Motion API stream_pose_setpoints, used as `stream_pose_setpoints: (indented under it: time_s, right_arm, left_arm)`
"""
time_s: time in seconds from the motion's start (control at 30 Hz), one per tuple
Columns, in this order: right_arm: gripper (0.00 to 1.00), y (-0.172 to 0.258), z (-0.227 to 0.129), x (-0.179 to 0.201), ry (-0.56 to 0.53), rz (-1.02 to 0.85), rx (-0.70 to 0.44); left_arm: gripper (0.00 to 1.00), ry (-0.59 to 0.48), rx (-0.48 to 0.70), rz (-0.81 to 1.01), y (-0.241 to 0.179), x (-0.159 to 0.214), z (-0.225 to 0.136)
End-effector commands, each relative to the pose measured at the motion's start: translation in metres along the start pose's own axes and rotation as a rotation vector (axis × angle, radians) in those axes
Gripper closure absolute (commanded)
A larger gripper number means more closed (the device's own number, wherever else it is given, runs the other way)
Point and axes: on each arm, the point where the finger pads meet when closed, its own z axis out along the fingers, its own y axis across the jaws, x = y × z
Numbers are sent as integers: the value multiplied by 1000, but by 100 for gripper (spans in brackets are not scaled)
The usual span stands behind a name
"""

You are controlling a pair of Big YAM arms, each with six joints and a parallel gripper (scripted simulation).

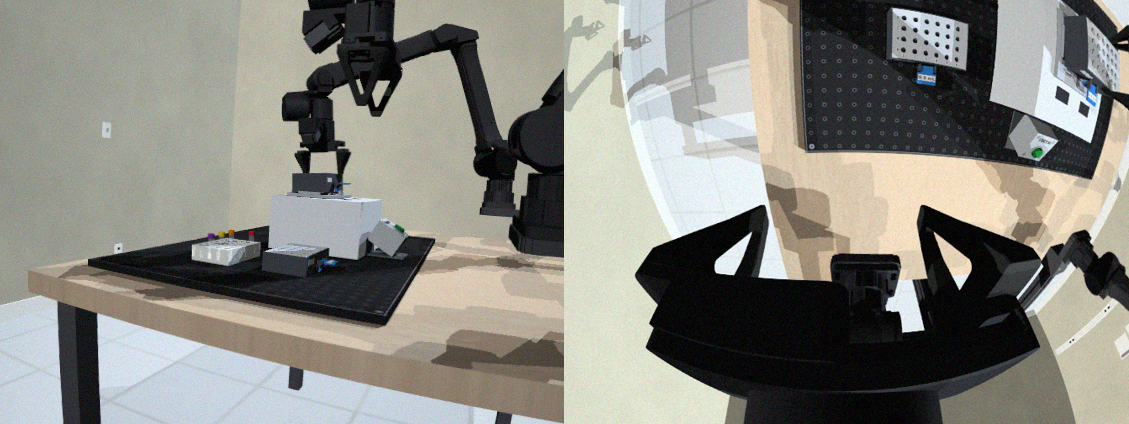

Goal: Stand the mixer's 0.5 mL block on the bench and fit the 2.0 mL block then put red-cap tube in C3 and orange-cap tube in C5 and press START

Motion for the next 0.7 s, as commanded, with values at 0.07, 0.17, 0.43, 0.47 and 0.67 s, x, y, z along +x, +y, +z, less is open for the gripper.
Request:
stream_pose_setpoints:
  time_s: [0.07, 0.17, 0.43, 0.47, 0.67]
  right_arm:
    - [100, -41, -38, 1, -31, 33, 123]
    - [100, -41, -38, 1, -32, 33, 121]
    - [100, -42, -37, 2, -32, 32, 115]
    - [100, -42, -37, 2, -32, 31, 115]
    - [100, -42, -36, 2, -33, 29, 112]
  left_arm:
    - [0, -18, 3, 9, -2, -9, -7]
    - [0, -18, 3, 9, -2, -9, -6]
    - [0, -18, 3, 10, -2, -9, -6]
    - [0, -17, 3, 10, -2, -9, -6]
    - [0, -17, 4, 10, -2, -9, -6]
